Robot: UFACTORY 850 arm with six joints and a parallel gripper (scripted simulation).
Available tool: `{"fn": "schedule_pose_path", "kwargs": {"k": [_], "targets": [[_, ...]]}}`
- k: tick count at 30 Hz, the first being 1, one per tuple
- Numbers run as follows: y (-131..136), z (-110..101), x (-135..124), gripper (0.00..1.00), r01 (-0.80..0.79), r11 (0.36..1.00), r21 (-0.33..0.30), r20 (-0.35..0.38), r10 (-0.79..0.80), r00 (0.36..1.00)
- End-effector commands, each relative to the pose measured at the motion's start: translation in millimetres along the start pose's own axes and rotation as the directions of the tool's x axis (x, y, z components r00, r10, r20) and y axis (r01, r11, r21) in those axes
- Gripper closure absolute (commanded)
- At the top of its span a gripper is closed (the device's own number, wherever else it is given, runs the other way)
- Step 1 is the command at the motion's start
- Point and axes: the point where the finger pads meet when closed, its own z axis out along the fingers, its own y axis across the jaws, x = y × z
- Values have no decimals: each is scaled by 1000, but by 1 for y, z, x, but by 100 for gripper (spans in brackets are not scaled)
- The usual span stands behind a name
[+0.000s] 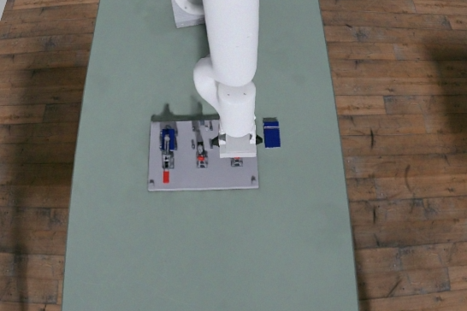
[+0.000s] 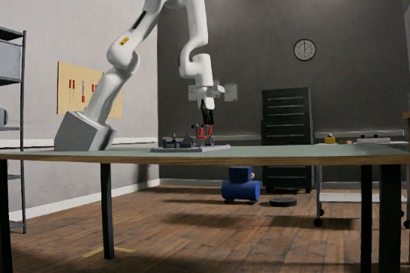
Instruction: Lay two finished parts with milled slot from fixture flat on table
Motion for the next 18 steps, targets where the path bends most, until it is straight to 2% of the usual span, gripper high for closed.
{"fn": "schedule_pose_path", "kwargs": {"k": [1, 11, 12, 18], "targets": [[0, -1, 1, 52, 0, 1000, -11, 10, 0, 1000], [0, -1, 1, 52, 0, 1000, -11, 10, 0, 1000], [0, -1, 1, 0, 0, 1000, -11, 10, 0, 1000], [0, 0, 1, 0, 0, 1000, -11, 10, 0, 1000]]}}
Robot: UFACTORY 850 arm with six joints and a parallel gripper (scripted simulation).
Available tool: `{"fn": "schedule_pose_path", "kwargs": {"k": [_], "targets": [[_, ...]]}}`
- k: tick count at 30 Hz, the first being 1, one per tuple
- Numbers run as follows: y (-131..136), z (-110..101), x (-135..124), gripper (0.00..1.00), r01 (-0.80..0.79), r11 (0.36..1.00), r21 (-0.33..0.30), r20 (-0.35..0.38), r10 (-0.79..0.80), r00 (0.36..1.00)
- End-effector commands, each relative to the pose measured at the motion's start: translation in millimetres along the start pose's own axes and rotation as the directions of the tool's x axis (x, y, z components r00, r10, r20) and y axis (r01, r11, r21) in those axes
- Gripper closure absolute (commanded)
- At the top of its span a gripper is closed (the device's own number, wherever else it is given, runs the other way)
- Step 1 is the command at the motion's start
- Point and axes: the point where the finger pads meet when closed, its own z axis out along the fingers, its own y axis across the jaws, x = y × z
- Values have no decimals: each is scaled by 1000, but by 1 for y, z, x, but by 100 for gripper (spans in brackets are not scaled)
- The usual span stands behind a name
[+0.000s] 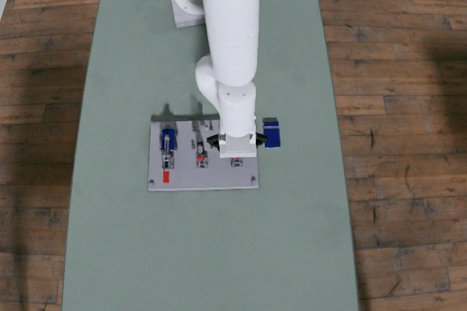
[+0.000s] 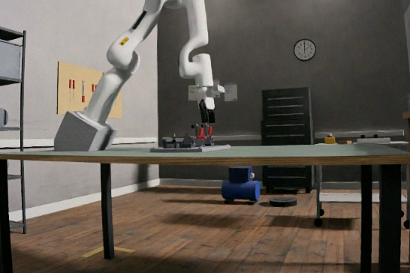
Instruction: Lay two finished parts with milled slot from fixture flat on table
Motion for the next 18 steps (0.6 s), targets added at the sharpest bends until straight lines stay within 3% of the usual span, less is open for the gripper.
{"fn": "schedule_pose_path", "kwargs": {"k": [1, 18], "targets": [[0, 0, 1, 0, 0, 1000, -9, 9, 0, 1000], [0, 6, 1, 0, 0, 1000, -9, 9, 0, 1000]]}}
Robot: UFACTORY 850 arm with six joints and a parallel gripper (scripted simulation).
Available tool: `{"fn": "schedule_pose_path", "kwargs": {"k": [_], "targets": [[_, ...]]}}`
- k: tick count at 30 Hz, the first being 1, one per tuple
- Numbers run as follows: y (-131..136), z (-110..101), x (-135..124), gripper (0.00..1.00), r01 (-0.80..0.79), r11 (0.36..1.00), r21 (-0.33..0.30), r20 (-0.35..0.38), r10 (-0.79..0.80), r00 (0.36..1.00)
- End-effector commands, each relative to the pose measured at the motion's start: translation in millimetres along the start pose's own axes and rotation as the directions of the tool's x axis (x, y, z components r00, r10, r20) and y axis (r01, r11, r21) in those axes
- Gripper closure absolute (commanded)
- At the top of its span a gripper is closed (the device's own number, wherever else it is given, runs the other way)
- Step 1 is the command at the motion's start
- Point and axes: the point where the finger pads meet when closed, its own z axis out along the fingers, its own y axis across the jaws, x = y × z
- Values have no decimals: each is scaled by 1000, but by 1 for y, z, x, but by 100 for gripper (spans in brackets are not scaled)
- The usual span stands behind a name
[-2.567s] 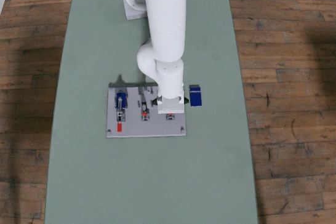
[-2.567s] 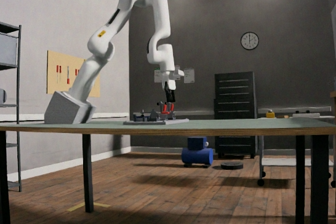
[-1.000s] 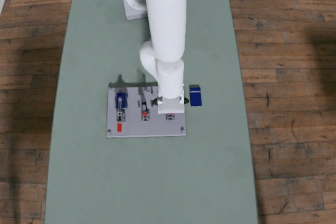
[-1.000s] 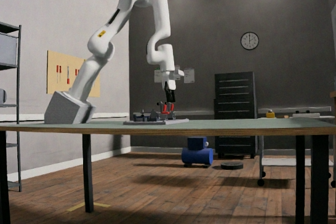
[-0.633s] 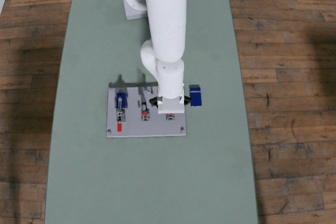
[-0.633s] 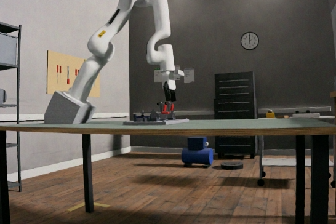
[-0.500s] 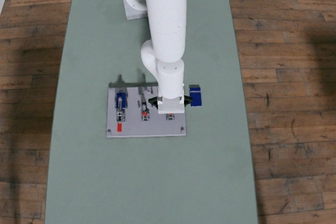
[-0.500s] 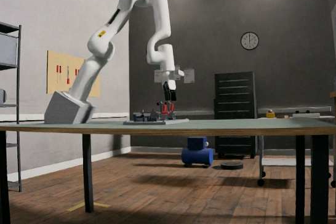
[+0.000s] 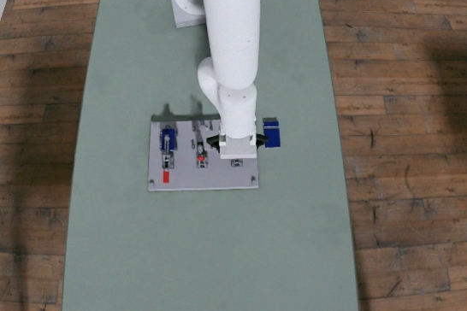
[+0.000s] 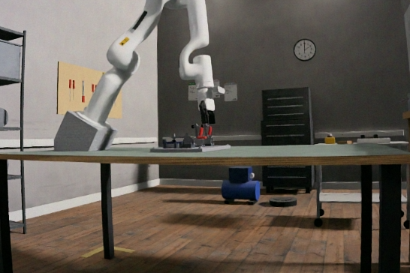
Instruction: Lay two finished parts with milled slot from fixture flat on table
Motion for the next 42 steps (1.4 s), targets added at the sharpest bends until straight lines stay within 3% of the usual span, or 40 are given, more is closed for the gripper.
{"fn": "schedule_pose_path", "kwargs": {"k": [1, 29, 42], "targets": [[0, 0, 1, 0, 0, 1000, -3, 2, 0, 1000], [0, -1, -15, 0, 0, 1000, -3, 2, 0, 1000], [0, -5, -60, 0, 0, 1000, -3, 2, 0, 1000]]}}
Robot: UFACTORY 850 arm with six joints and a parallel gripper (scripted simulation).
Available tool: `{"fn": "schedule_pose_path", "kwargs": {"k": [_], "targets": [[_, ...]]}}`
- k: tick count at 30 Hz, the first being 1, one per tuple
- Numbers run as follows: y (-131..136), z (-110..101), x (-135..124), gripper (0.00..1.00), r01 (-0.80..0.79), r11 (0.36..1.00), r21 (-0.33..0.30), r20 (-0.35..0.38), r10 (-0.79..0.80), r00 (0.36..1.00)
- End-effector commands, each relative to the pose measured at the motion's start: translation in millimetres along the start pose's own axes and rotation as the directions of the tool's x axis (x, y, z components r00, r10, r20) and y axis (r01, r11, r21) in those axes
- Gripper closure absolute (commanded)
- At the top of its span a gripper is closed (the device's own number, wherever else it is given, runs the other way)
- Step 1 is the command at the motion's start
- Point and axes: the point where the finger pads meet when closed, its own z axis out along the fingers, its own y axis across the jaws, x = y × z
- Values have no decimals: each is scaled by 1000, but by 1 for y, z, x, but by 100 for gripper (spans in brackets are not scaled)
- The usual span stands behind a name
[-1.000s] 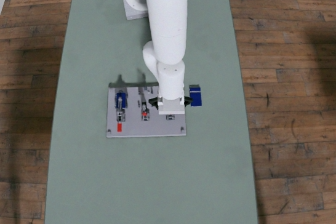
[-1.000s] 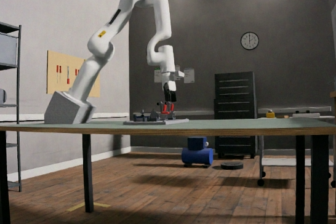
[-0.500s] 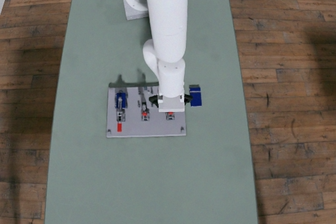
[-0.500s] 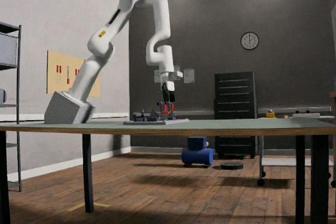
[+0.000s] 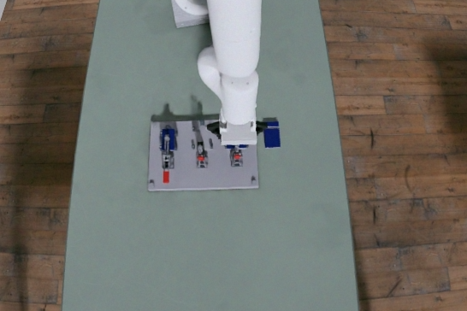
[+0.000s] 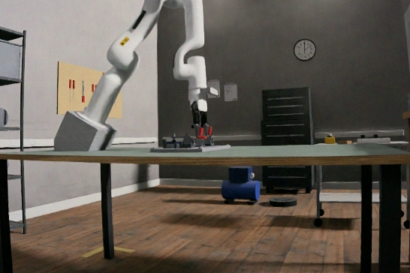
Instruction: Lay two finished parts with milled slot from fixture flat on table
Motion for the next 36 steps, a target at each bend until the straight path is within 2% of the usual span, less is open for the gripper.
{"fn": "schedule_pose_path", "kwargs": {"k": [1, 9, 23, 29, 36], "targets": [[0, -2, -20, 0, -1, 1000, 19, -26, 1, 1000], [0, -3, -36, 0, -1, 1000, 19, -26, 1, 1000], [0, 1, -38, 0, -1, 1000, 19, -26, 1, 1000], [0, 10, -38, 0, -1, 1000, 19, -26, 1, 1000], [-1, 31, -39, 0, -1, 1000, 19, -26, 1, 1000]]}}
